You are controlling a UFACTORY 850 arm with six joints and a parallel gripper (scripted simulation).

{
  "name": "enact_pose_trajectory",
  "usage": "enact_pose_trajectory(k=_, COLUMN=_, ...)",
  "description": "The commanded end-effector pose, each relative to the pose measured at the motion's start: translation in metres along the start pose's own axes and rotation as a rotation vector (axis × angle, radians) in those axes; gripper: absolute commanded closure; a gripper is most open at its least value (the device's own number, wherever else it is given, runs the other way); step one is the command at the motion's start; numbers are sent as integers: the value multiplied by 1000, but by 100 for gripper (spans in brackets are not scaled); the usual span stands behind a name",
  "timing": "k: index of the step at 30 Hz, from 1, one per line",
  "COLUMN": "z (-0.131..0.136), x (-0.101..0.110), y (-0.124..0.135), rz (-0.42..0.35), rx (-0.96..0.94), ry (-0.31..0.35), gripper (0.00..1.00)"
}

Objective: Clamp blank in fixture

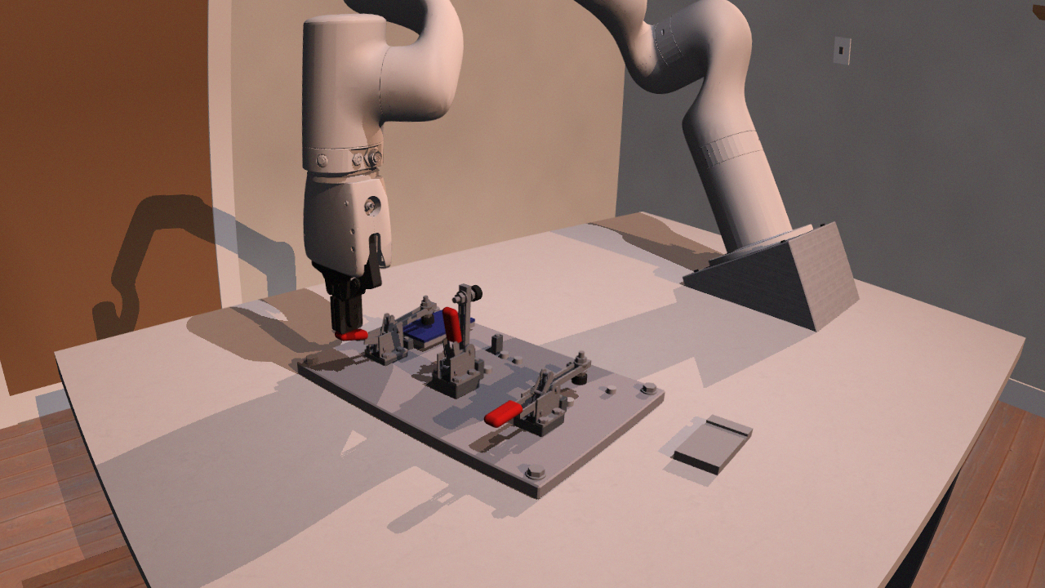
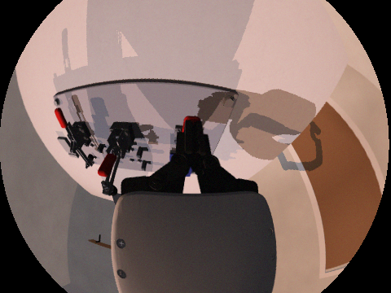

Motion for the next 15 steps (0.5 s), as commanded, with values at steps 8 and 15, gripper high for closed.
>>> enact_pose_trajectory(k=8, z=0, x=0, y=-1, rz=2, rx=-1, ry=0, gripper=100)
enact_pose_trajectory(k=15, z=0, x=-1, y=-1, rz=2, rx=-1, ry=0, gripper=100)
Point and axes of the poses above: the point where the finger pads meet when closed, its own x axis back along the fingers, its own z axis across the jaws, y = z × x, the point moved 6 cm from there along x, back along the fingers, and after that the axes turned 7 degrees about -x, right-handed, at the moved point
